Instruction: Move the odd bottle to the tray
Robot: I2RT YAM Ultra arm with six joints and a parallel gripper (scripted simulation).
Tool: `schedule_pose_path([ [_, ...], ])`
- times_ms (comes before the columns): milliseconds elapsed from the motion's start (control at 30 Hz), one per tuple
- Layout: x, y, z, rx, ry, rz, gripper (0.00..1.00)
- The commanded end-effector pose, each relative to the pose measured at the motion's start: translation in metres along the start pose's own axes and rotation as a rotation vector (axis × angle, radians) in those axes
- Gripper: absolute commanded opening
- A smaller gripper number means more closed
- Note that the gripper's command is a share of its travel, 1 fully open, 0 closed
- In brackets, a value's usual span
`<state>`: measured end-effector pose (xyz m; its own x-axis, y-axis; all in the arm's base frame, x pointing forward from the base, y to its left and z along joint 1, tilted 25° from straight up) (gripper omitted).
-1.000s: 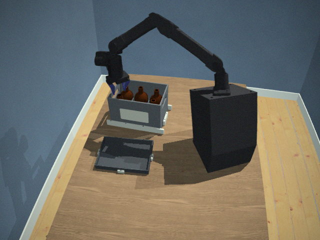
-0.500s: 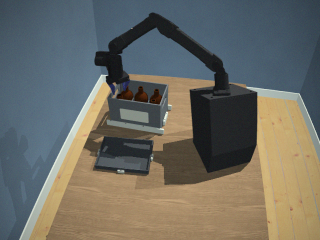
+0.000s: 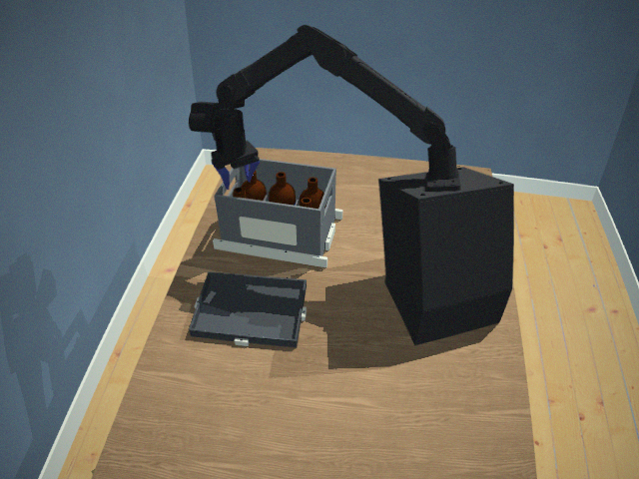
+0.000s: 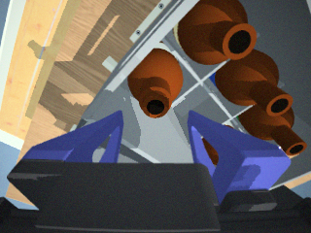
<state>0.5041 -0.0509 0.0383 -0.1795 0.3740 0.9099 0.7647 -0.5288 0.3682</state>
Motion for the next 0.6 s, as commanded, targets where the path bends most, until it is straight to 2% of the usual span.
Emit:
schedule_pose_path([
  [0, 0.0125, 0.0072, 0.0048, 0.005, 0.015, -0.023, 0.61],
  [567, 0.0147, 0.0083, 0.0056, 0.002, 0.020, -0.030, 0.61],
])
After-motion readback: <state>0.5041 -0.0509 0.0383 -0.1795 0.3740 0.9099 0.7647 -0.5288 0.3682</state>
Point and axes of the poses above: the point where the finger pads meet when closed, its own x axis back along the fingers, its own z axis across the jaws, y = z × x, the point moved 3 cm from there along x, back along the fingers, and after that the axes turned 10 degrees about x, right-handed, at the moved point
